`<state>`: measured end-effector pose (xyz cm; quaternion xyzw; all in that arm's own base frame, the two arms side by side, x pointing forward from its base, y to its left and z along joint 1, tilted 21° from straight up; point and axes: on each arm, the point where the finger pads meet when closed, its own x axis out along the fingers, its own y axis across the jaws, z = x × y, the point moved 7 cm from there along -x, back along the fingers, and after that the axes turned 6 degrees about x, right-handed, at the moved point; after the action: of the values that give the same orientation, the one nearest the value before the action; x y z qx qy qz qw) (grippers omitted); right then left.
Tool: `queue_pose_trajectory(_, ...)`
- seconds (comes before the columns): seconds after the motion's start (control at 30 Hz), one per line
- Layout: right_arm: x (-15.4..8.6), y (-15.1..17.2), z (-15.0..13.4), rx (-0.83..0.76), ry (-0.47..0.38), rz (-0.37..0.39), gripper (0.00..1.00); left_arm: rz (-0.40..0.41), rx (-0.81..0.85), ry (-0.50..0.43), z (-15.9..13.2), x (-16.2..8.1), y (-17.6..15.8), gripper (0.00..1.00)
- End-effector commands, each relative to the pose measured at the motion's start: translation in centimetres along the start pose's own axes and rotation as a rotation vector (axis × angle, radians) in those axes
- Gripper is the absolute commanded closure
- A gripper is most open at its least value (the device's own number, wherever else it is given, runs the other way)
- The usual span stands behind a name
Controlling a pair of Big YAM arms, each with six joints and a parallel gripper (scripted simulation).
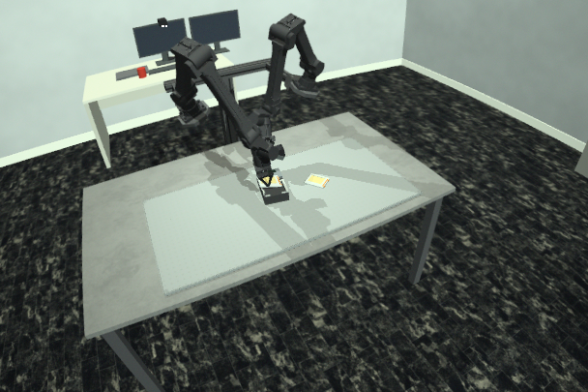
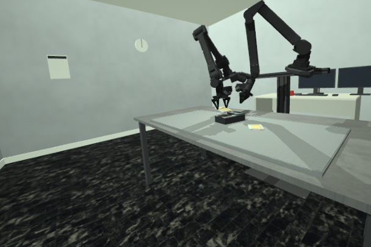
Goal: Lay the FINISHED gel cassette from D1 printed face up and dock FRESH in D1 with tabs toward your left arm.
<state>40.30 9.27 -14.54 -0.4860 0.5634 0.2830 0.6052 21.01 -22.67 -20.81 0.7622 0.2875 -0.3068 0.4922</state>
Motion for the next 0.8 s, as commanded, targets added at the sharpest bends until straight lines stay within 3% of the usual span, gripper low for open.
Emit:
queue_pose_trajectory(0.0, -0.2, -0.2, 0.2, 0.0, -0.005, -0.005, 1.0, 0.004, -0.005, -0.004, 0.2, -0.8, 0.5, 1.0)
queue_pose_trajectory(0.77, -0.2, -0.2, 0.2, 0.0, -0.005, -0.005, 1.0, 0.003, -0.001, -0.003, 0.3, -2.7, 1.5, 1.0)
